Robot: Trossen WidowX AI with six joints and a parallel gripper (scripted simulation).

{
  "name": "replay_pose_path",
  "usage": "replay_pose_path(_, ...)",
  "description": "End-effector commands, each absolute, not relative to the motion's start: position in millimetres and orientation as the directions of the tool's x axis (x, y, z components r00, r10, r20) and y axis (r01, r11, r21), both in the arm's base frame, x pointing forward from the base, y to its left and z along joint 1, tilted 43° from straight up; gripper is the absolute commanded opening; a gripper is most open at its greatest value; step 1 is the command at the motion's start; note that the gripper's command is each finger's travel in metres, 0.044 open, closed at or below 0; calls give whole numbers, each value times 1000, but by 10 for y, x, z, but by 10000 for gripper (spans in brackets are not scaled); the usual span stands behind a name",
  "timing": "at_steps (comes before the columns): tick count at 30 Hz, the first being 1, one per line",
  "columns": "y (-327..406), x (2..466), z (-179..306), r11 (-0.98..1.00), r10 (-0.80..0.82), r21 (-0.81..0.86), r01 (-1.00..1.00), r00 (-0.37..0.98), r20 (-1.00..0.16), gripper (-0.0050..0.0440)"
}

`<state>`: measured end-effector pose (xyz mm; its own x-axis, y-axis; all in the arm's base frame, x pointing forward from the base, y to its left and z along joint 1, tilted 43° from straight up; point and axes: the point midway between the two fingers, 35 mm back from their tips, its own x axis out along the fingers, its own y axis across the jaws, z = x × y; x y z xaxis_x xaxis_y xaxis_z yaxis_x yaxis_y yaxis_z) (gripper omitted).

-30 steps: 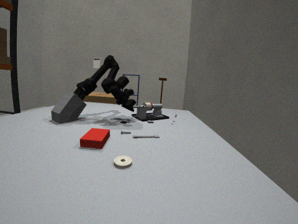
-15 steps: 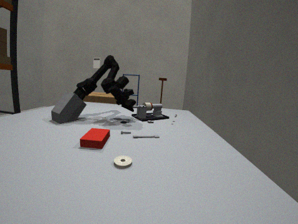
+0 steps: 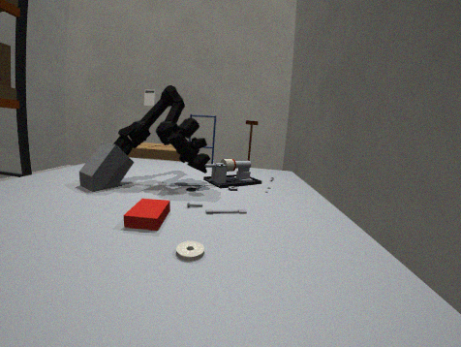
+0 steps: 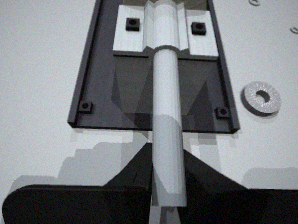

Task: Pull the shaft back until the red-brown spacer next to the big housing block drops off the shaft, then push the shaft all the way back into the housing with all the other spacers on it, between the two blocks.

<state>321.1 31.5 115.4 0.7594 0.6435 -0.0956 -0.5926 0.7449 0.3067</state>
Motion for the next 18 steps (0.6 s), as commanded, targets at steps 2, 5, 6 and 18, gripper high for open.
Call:
replay_pose_path(2, 297, 3195, 1158, 746, 643, 299, -594, 760, -93, -50)
replay_pose_path(5, 296, 3193, 1155, 746, 643, 299, -594, 760, -93, -50)
replay_pose_path(6, 296, 3192, 1155, 746, 643, 299, -594, 760, -93, -50)
replay_pose_path(18, 293, 3186, 1149, 746, 643, 299, -594, 760, -93, -50)
